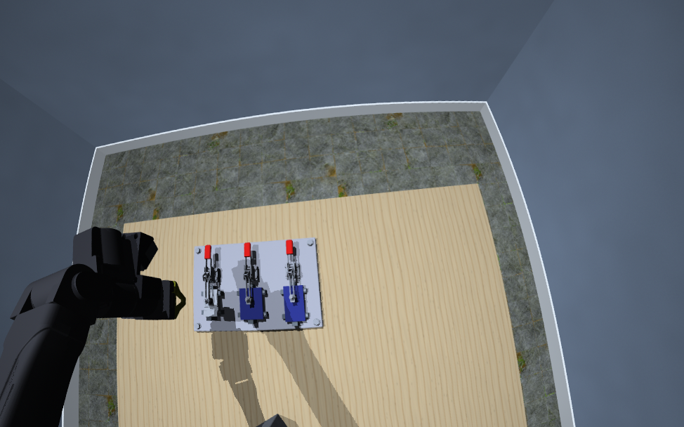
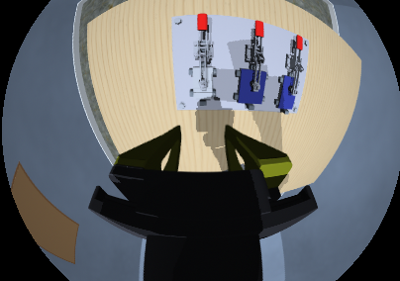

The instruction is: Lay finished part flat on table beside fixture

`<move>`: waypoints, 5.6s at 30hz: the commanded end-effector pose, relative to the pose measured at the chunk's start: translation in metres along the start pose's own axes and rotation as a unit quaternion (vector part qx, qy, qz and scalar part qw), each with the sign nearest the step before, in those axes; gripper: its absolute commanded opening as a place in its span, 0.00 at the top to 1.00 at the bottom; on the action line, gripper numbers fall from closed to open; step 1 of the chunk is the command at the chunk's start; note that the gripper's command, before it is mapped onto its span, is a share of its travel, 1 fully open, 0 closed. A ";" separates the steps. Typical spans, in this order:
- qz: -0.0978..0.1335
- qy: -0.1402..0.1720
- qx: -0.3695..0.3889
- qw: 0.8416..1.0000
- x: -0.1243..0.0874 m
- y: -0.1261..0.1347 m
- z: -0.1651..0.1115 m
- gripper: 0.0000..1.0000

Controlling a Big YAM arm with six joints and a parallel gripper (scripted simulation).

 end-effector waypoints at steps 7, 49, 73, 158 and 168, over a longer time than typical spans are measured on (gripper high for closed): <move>-0.001 -0.001 0.004 1.000 -0.006 -0.004 -0.004 0.55; -0.001 -0.004 0.001 1.000 -0.009 -0.004 -0.005 0.55; 0.000 -0.004 0.001 1.000 -0.009 -0.003 -0.005 0.55; 0.001 -0.011 -0.001 1.000 0.050 -0.030 0.111 0.55; 0.001 -0.011 -0.001 1.000 0.050 -0.038 0.140 0.55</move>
Point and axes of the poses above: the point where the finger pads meet when closed, its own x axis out along the fingers, its own y axis across the jaws, z = x × y, the point moved 7 cm from there along -x, back along the fingers, and after that the axes turned 14 degrees about -x, right-handed, at the moved point
